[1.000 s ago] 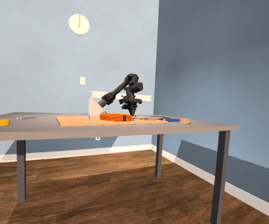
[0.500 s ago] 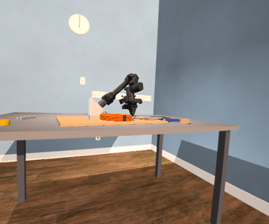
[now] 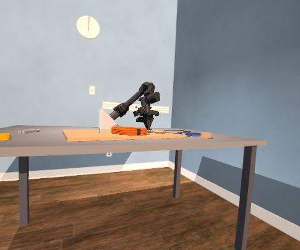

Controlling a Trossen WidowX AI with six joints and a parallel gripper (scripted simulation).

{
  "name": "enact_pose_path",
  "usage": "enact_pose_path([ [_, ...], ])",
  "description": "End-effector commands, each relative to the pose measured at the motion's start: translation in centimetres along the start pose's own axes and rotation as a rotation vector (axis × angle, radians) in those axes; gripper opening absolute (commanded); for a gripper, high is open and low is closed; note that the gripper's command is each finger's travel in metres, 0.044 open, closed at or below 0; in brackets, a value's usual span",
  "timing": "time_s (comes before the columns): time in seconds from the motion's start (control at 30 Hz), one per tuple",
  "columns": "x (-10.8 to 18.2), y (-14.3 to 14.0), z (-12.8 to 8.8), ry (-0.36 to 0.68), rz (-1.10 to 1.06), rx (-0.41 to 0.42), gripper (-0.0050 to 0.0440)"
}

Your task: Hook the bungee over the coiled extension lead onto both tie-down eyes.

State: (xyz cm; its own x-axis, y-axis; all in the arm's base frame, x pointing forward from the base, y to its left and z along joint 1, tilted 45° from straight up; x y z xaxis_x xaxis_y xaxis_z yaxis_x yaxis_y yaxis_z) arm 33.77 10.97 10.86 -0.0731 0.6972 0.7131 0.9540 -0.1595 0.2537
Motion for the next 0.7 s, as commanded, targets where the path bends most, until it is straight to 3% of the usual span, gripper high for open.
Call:
enact_pose_path([
  [0.0,0.28,0.53,0.04,0.0,-0.007,-0.009,-0.005],
  [0.67,0.17,0.51,-0.16,0.003,-0.009,-0.012,-0.005],
])
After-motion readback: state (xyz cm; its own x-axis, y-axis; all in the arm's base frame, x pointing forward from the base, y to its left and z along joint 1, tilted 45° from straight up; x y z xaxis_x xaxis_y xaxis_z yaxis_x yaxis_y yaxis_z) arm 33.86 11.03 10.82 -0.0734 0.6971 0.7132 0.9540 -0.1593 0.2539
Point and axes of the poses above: the point midway between the two fingers, 35 mm back from their tips, its own z axis out along the fingers, its own y axis across the jaws, x = y × z, the point moved 2 cm from there along -z, back along the fingers, and after that the axes turned 3 degrees about z, right-handed, at the moved point
